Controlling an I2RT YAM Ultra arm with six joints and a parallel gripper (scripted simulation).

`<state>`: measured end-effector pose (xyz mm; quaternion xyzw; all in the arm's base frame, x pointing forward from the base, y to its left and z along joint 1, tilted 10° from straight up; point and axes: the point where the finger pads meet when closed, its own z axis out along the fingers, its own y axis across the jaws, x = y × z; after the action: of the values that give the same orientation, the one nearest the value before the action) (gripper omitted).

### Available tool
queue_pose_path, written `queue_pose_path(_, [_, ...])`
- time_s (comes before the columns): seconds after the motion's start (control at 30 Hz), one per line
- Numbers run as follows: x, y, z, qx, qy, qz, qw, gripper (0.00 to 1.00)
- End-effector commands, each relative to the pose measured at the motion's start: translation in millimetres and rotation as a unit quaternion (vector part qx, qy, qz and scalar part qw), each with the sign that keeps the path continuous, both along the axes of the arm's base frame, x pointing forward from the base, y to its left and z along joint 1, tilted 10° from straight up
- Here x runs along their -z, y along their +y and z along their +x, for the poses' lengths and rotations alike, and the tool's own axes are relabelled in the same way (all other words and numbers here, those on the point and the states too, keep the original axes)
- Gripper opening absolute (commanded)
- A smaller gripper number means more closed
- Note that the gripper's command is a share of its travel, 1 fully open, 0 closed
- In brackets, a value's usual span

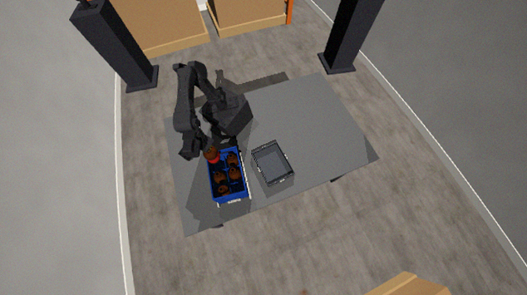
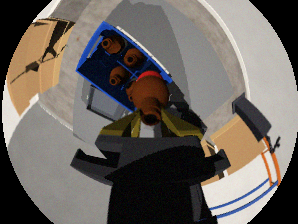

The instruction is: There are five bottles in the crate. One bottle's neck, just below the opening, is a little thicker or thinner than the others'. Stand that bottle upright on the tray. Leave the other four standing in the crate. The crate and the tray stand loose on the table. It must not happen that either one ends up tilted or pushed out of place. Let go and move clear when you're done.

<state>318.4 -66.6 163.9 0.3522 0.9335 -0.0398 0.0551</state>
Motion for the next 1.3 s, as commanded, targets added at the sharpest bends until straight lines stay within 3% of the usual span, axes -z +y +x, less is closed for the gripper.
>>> queue_pose_path(0.0, [-29.5,3.2,4.7,-0.004,-0.040,-0.009,0.999,0.00])
queue_pose_path(1.27, [-28.4,12.8,5.5,-0.003,-0.040,-0.009,0.999,0.00])
